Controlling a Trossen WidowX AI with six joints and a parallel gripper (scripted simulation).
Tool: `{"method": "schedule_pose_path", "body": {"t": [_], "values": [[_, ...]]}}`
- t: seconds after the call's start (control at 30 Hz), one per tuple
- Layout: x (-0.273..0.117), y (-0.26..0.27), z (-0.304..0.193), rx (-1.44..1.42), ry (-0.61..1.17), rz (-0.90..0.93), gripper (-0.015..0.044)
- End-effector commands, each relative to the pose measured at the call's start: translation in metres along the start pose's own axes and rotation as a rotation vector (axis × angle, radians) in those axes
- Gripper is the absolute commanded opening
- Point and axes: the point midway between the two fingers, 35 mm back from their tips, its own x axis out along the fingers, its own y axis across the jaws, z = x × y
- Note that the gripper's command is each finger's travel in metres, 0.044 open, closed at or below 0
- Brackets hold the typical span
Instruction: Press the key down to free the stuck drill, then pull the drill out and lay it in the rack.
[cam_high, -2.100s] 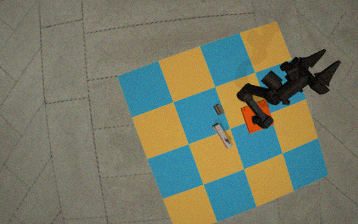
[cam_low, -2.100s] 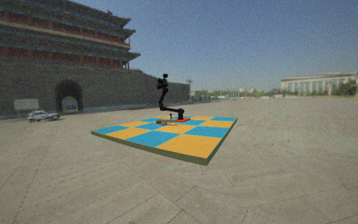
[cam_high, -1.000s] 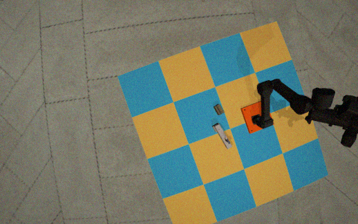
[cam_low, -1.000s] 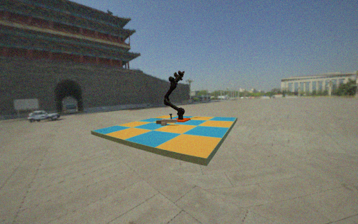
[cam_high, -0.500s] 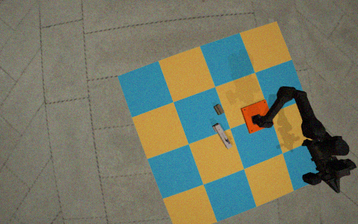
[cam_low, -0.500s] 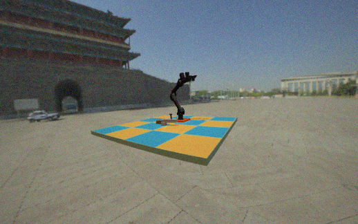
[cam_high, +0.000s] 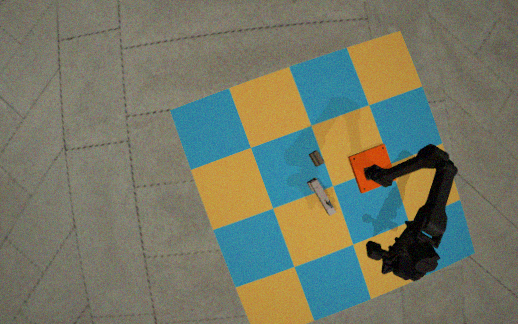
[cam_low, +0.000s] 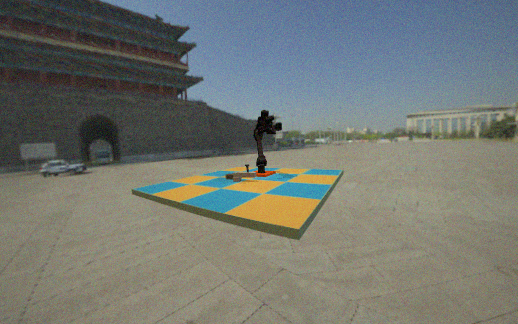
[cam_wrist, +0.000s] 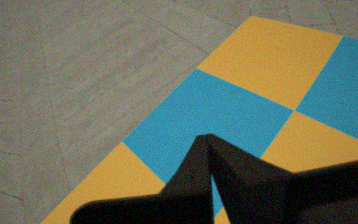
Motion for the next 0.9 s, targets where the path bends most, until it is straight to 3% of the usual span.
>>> {"method": "schedule_pose_path", "body": {"t": [0.0,0.2,0.47,0.87], "values": [[0.017,-0.056,-0.033,0.079,0.178,-0.165,0.0],[0.016,-0.133,-0.093,0.231,0.471,-0.375,0.0],[-0.029,-0.204,-0.18,0.491,0.895,-0.553,0.0],[-0.03,-0.208,-0.188,0.513,0.923,-0.559,0.0]]}}
